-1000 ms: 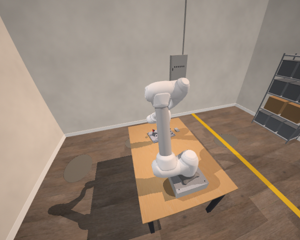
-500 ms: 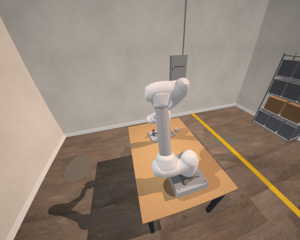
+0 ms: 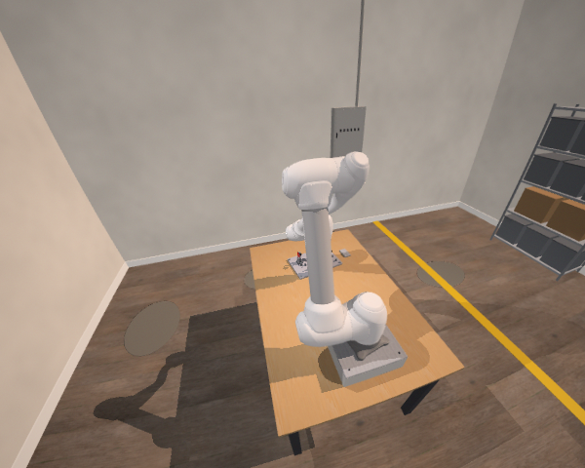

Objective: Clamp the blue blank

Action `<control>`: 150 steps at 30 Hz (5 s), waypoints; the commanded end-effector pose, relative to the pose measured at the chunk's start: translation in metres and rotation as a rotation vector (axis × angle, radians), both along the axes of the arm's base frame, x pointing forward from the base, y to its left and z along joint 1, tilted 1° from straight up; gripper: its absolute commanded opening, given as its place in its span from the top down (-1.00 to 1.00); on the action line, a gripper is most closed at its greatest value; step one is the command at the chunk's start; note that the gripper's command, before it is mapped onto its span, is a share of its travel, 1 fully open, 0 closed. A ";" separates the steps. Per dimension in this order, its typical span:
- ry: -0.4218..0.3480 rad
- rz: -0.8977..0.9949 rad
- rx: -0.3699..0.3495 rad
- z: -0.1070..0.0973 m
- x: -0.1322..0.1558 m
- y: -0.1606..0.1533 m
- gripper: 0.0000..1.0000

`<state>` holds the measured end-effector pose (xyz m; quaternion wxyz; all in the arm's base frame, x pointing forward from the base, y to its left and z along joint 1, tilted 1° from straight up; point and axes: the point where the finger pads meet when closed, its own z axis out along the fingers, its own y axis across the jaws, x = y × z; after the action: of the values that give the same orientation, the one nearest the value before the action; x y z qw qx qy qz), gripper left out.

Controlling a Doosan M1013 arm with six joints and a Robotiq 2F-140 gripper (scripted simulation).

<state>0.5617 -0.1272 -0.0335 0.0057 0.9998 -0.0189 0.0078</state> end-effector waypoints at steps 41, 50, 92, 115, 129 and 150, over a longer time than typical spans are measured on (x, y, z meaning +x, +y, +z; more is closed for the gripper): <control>0.000 0.000 0.000 0.000 0.008 0.000 1.00; 0.000 0.000 0.000 0.000 0.012 0.000 1.00; 0.000 0.000 0.000 0.000 0.019 -0.001 1.00; 0.000 0.000 0.000 0.005 -0.001 0.000 1.00; 0.000 0.000 0.000 0.040 -0.001 0.001 1.00; 0.000 0.000 0.000 0.120 -0.002 0.001 0.44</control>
<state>0.5599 -0.1260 0.0556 0.0058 0.9998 -0.0189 0.0084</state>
